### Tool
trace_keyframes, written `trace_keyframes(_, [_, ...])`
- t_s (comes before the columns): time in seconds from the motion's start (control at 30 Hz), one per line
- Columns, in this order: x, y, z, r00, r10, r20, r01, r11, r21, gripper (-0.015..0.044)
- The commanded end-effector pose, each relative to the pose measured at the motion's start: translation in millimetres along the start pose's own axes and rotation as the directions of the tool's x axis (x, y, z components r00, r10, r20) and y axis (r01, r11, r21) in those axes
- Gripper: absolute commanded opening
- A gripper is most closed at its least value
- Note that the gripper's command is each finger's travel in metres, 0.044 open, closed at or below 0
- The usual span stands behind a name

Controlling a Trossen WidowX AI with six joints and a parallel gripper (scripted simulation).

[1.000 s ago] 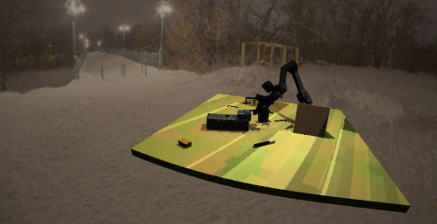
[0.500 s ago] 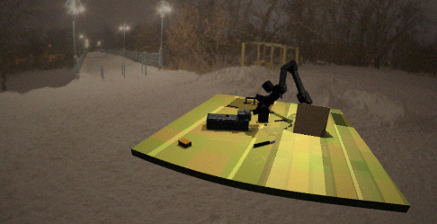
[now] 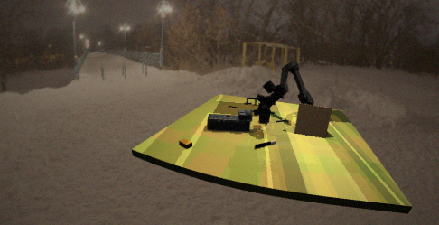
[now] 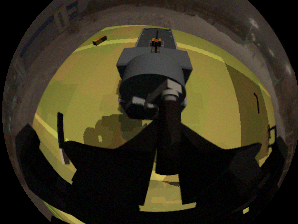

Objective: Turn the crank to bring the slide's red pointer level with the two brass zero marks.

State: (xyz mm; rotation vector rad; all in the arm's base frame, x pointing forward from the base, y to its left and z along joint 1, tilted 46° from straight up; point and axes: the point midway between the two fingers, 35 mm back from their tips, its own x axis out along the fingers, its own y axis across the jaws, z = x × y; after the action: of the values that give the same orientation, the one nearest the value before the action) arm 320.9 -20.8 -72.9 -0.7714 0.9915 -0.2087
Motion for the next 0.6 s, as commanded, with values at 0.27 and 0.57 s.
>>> trace_keyframes(0.27, [0.0,0.0,0.0,1.0,0.0,0.0,0.0,1.0,0.0,0.0079])
trace_keyframes(0.57, [0.0,0.0,0.0,1.0,0.0,0.0,0.0,1.0,0.0,0.0315])
